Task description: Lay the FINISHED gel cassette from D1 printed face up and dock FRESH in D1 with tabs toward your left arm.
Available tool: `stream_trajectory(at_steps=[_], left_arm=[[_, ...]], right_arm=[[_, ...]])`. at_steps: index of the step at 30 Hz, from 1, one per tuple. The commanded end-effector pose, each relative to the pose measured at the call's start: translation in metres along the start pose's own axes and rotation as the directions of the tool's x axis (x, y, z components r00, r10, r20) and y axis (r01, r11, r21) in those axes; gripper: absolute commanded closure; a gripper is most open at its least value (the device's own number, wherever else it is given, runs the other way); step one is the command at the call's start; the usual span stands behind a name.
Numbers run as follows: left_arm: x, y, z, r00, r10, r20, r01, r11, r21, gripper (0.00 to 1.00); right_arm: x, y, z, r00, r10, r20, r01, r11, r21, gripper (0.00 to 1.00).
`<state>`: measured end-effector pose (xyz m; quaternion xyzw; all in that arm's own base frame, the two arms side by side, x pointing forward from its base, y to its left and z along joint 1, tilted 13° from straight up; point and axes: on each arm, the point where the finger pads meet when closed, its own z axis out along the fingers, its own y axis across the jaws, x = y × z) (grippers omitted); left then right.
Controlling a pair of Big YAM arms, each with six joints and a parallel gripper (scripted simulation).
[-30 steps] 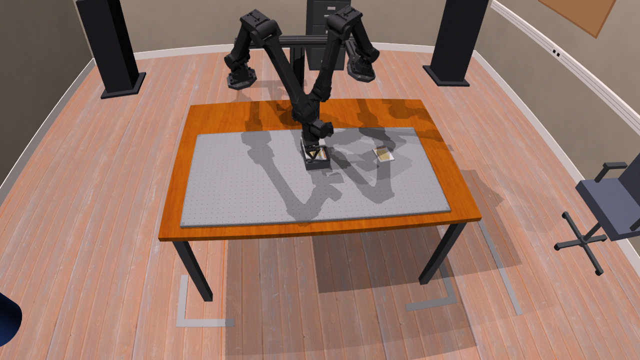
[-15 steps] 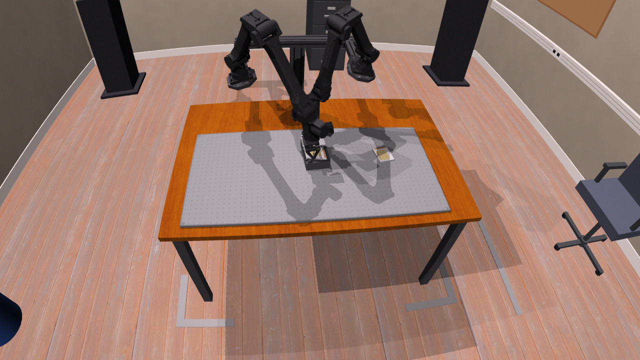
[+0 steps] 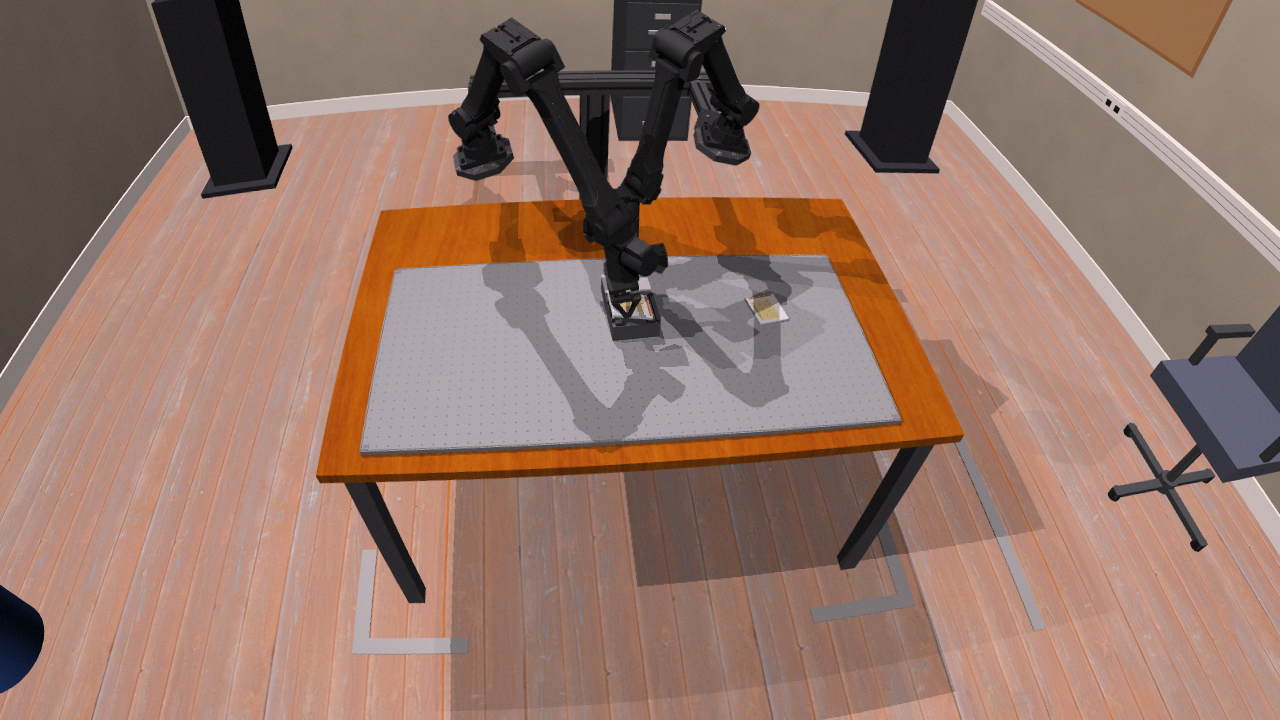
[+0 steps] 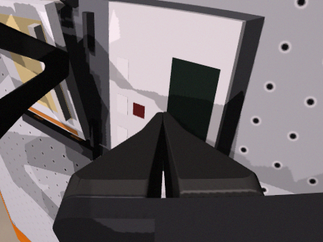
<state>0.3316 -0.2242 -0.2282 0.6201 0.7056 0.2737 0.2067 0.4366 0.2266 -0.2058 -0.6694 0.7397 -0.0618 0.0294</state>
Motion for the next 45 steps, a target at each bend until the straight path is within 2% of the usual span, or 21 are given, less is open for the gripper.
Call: stream_trajectory(at_steps=[1, 45], left_arm=[[0.0403, -0.0489, 0.0265, 0.995, 0.065, -0.075, -0.057, 0.993, 0.108, 1.0], [0.0403, -0.0489, 0.0265, 0.995, 0.065, -0.075, -0.057, 0.993, 0.108, 1.0]], right_arm=[[-0.0168, -0.0048, -0.0007, 1.0, -0.007, 0.008, 0.007, 1.0, 0.011, 1.0], [-0.0205, -0.0048, 0.0019, 1.0, -0.007, 0.008, 0.007, 1.0, 0.011, 1.0]])
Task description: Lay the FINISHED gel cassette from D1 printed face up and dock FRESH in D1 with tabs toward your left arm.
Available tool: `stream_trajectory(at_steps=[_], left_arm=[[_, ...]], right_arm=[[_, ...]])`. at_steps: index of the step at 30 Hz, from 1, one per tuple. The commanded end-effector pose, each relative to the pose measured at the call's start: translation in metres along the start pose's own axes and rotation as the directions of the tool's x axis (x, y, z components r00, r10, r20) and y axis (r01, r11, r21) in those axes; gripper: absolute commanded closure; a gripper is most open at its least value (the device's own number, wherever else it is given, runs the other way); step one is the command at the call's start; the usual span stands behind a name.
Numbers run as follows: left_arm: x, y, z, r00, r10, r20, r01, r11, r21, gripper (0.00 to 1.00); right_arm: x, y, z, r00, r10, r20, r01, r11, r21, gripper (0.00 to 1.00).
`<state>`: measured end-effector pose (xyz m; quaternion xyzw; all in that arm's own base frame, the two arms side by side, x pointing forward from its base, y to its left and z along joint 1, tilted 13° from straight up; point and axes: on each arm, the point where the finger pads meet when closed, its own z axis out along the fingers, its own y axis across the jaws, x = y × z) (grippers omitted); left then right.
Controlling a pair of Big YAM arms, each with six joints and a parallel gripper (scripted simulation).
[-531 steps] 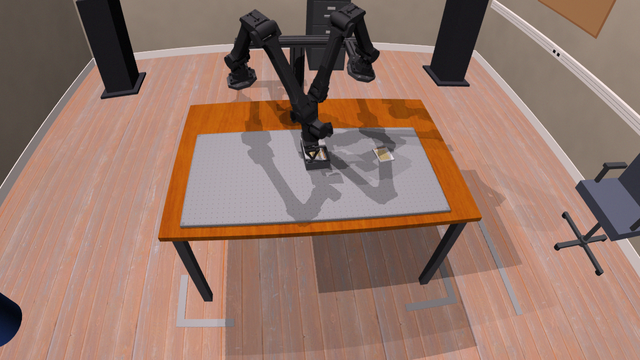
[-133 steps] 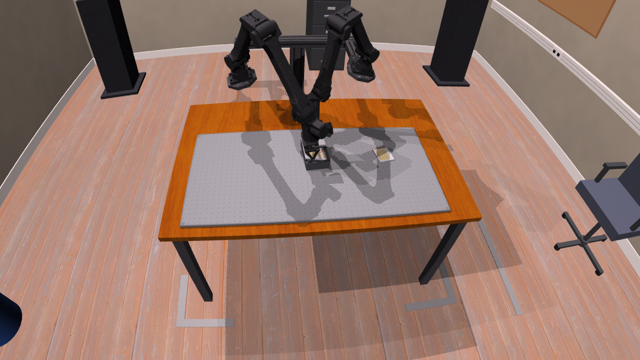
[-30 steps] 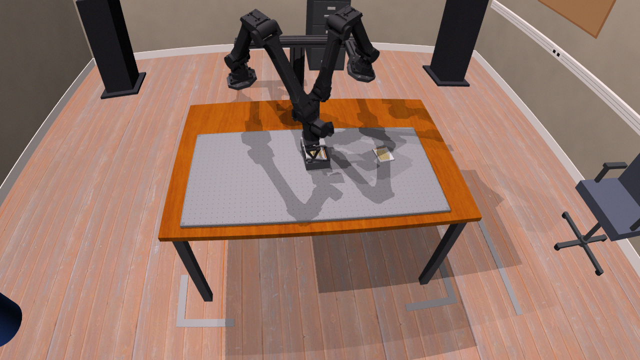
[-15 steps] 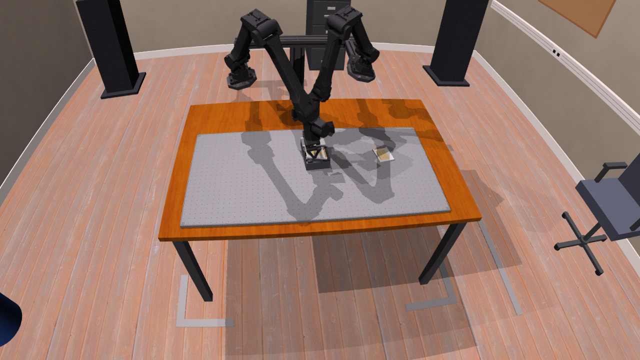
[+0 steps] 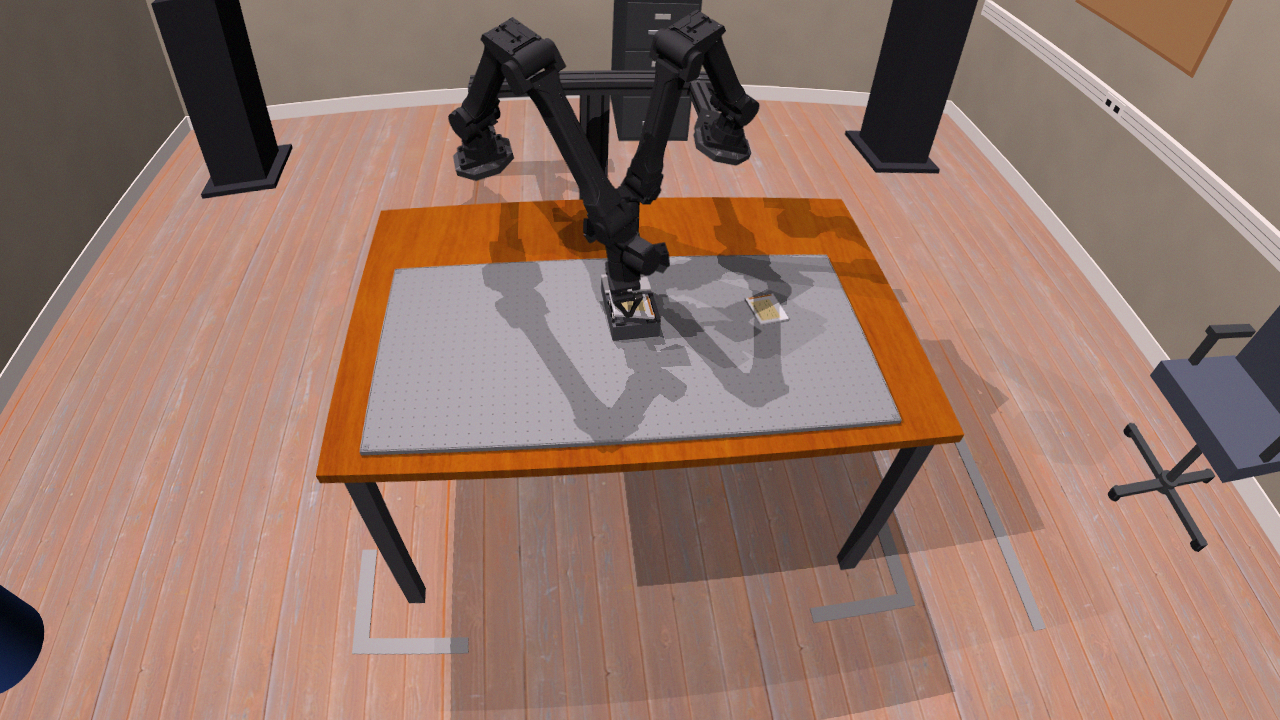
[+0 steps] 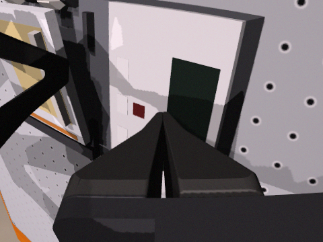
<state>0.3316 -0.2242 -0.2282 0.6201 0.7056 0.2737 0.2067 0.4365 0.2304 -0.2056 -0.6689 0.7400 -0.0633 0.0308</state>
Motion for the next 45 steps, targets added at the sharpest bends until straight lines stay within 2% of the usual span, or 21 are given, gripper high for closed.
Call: stream_trajectory(at_steps=[1, 45], left_arm=[[0.0403, -0.0489, 0.0265, 0.995, 0.065, -0.075, -0.057, 0.993, 0.108, 1.0], [0.0403, -0.0489, 0.0265, 0.995, 0.065, -0.075, -0.057, 0.993, 0.108, 1.0]], right_arm=[[-0.0167, -0.0052, 0.0024, 1.0, -0.008, 0.008, 0.008, 1.0, 0.007, 1.0], [-0.0204, -0.0051, 0.005, 1.0, -0.008, 0.008, 0.008, 1.0, 0.007, 1.0]])
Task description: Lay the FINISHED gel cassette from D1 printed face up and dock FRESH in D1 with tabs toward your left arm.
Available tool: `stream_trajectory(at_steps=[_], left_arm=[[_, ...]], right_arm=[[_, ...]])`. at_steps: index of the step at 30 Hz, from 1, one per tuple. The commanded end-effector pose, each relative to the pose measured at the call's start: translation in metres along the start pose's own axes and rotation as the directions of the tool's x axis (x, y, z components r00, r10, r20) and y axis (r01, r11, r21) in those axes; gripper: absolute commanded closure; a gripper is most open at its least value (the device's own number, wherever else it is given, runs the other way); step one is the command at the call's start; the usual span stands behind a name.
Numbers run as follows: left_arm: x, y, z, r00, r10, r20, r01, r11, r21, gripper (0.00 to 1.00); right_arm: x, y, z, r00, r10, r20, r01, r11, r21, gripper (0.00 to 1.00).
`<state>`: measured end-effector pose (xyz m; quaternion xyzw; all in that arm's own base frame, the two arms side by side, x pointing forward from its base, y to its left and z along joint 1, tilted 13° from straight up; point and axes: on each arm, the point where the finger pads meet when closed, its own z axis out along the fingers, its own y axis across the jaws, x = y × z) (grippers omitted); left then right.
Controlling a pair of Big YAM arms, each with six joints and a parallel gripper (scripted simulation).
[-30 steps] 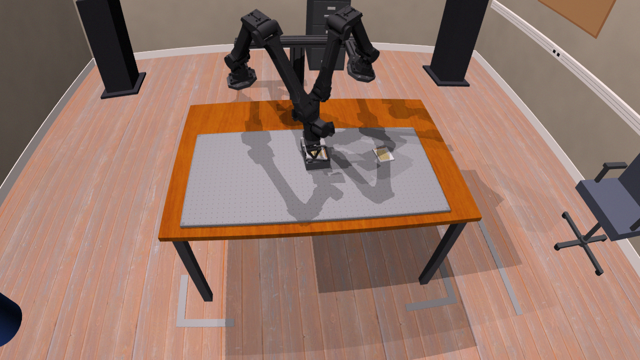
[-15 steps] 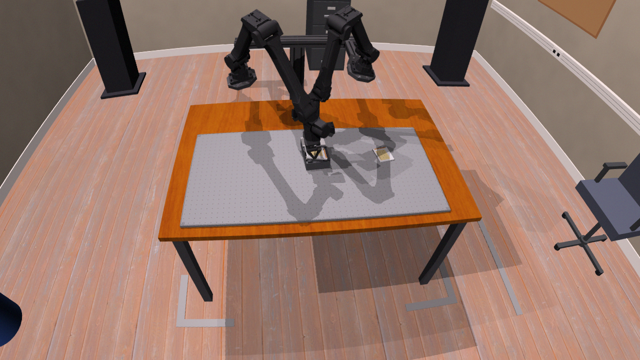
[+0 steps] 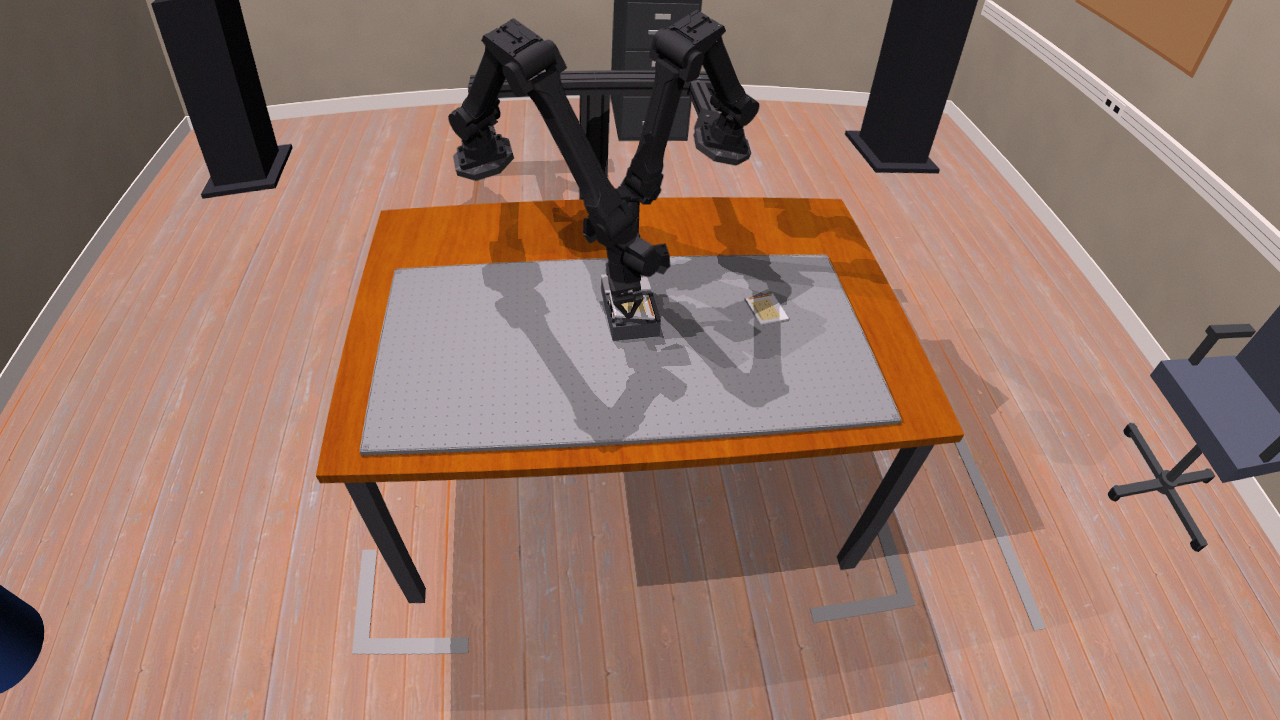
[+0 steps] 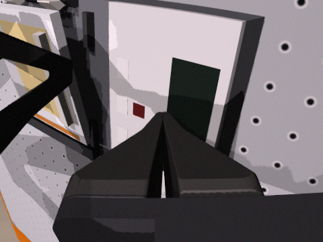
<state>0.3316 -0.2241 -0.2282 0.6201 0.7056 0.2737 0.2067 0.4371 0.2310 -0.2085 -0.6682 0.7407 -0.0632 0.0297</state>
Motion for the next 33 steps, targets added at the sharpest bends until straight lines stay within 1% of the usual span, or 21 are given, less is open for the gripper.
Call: stream_trajectory(at_steps=[1, 17, 33], left_arm=[[0.0403, -0.0489, 0.0265, 0.995, 0.065, -0.075, -0.057, 0.993, 0.108, 1.0], [0.0403, -0.0489, 0.0265, 0.995, 0.065, -0.075, -0.057, 0.993, 0.108, 1.0], [0.0403, -0.0489, 0.0265, 0.995, 0.065, -0.075, -0.057, 0.993, 0.108, 1.0]], right_arm=[[-0.02, -0.005, 0.0021, 1.0, -0.009, 0.01, 0.009, 1.0, 0.008, 1.0], [-0.0202, -0.0053, 0.0042, 1.0, -0.012, 0.019, 0.012, 1.0, 0.008, 1.0], [-0.0194, -0.0065, 0.0058, 0.999, -0.02, 0.045, 0.02, 1.0, 0.009, 1.0]])
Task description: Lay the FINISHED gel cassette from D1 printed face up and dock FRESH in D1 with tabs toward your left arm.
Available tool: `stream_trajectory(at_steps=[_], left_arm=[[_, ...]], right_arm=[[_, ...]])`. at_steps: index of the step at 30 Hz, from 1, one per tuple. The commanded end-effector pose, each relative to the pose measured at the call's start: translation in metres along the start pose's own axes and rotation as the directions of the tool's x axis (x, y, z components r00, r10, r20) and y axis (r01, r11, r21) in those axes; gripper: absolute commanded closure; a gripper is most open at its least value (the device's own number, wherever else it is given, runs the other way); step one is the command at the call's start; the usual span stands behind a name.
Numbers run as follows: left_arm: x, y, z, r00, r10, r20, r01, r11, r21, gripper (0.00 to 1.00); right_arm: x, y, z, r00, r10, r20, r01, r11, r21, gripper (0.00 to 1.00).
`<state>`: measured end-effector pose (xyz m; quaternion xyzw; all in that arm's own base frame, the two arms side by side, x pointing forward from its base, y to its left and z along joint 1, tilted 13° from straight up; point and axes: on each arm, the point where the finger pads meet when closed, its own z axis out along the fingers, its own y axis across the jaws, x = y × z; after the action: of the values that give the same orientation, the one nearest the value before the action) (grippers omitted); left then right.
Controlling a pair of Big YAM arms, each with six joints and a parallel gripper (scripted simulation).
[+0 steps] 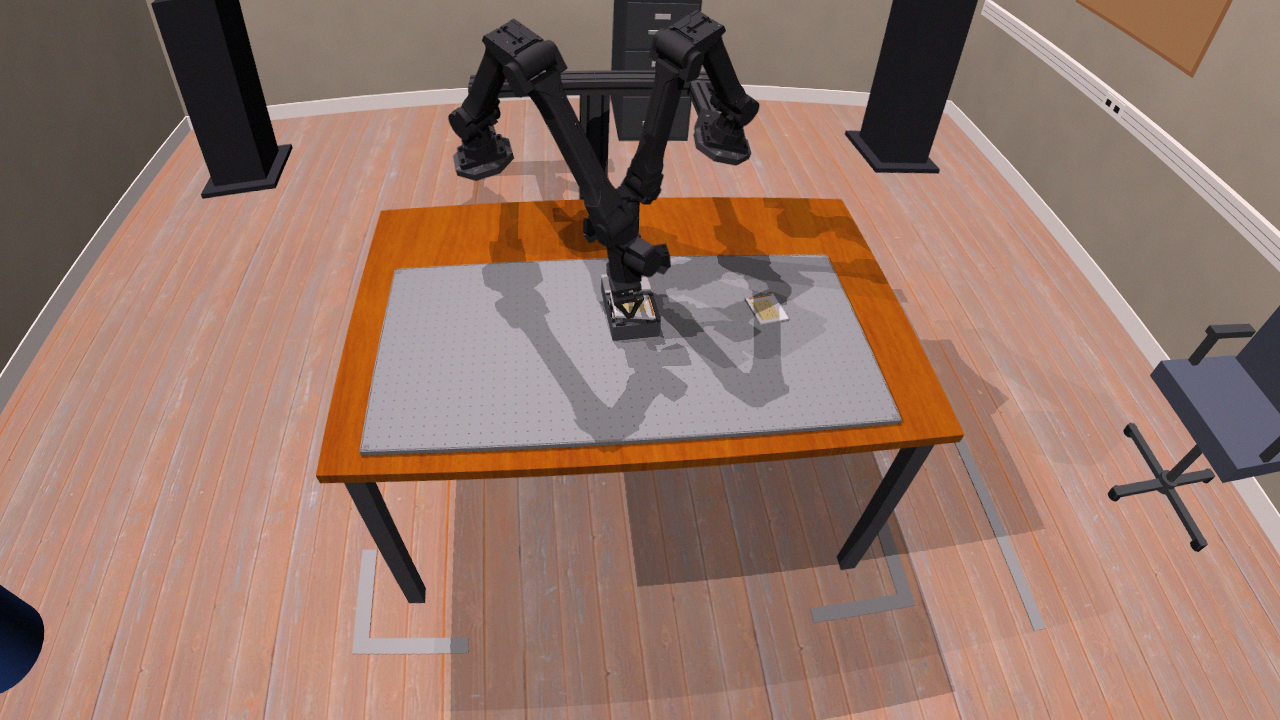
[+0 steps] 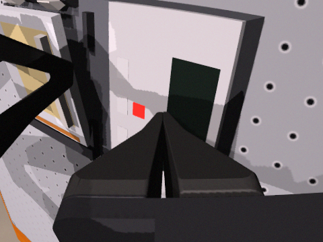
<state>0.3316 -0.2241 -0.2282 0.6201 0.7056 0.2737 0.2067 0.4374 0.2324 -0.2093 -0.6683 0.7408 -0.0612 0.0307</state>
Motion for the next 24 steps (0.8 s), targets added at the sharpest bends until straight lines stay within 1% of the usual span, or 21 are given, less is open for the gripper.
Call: stream_trajectory(at_steps=[1, 24], left_arm=[[0.0402, -0.0489, 0.0265, 0.995, 0.065, -0.075, -0.057, 0.993, 0.108, 1.0], [0.0402, -0.0489, 0.0265, 0.995, 0.065, -0.075, -0.057, 0.993, 0.108, 1.0]], right_arm=[[-0.0179, -0.0065, 0.0051, 0.999, -0.021, 0.041, 0.02, 1.0, 0.01, 1.0], [-0.0167, -0.0079, 0.0076, 0.996, -0.029, 0.078, 0.028, 0.999, 0.019, 1.0]])
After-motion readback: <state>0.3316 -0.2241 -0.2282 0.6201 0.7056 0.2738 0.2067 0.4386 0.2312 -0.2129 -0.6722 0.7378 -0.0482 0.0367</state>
